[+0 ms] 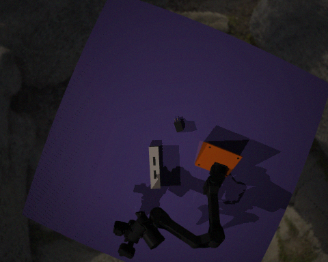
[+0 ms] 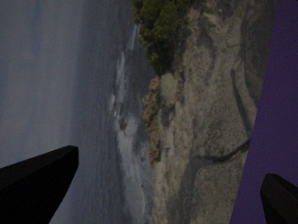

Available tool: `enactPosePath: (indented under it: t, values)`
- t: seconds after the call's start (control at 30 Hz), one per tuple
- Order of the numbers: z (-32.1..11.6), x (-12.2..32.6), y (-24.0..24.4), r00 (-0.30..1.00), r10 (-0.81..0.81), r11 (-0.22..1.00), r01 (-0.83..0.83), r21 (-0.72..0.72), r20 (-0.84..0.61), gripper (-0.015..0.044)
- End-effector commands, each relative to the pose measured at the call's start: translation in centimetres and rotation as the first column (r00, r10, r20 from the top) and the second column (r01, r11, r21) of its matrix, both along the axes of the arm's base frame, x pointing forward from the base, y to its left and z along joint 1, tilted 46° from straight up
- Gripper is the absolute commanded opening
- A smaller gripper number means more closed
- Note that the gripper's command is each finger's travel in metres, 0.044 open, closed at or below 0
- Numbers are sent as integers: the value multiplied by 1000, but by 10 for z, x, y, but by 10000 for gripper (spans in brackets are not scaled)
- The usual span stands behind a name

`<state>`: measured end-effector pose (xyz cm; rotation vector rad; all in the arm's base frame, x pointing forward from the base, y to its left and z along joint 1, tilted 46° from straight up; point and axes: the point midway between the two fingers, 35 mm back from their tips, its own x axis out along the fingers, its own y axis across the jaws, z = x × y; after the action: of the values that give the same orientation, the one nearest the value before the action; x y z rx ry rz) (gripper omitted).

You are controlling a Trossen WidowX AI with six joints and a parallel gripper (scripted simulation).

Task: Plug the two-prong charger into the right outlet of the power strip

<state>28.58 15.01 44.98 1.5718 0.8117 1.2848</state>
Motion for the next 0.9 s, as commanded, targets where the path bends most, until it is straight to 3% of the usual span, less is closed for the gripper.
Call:
enactPosePath:
  t: [0.0, 0.33, 0.87]
  values:
    - [-1, 1, -1, 1000, -5, 1000, 5, 1, -1, 426]
    - [-38, 66, -32, 975, -210, 978, 207, -40, -77, 440]
    - [-126, 150, -102, 845, -496, 860, 448, -245, -198, 440]
